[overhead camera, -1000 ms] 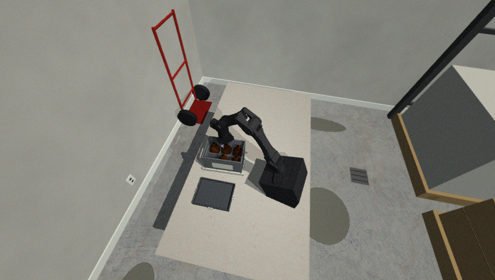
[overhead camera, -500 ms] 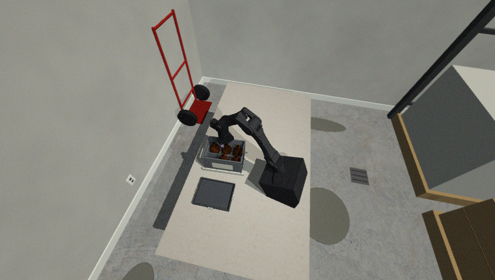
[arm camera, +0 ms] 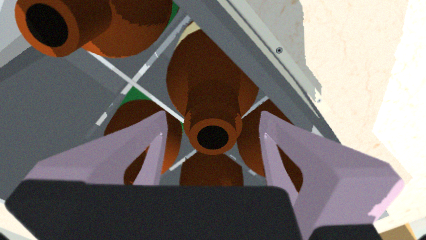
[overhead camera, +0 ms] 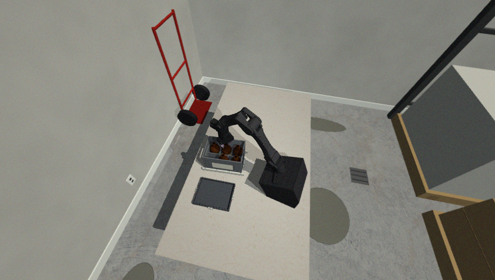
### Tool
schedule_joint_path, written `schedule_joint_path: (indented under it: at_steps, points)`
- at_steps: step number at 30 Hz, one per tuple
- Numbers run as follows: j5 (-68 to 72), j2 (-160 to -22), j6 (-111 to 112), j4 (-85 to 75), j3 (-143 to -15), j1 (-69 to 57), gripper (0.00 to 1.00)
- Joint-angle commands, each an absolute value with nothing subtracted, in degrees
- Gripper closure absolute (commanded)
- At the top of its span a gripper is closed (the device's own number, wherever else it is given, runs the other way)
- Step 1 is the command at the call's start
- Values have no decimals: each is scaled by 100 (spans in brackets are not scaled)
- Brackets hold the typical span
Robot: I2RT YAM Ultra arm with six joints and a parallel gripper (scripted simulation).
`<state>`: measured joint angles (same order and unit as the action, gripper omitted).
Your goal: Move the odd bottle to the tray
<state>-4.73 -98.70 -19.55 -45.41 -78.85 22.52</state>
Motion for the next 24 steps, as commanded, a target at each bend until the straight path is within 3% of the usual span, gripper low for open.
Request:
schedule_joint_path:
  at_steps: [1, 23, 24]
  points:
    - [-421, -9873, -1988, -4384, -7888, 2243, 39]
    - [-421, -9873, -1988, -4384, -7888, 2243, 39]
    - [-421, -9873, -1988, -4384, -7888, 2243, 100]
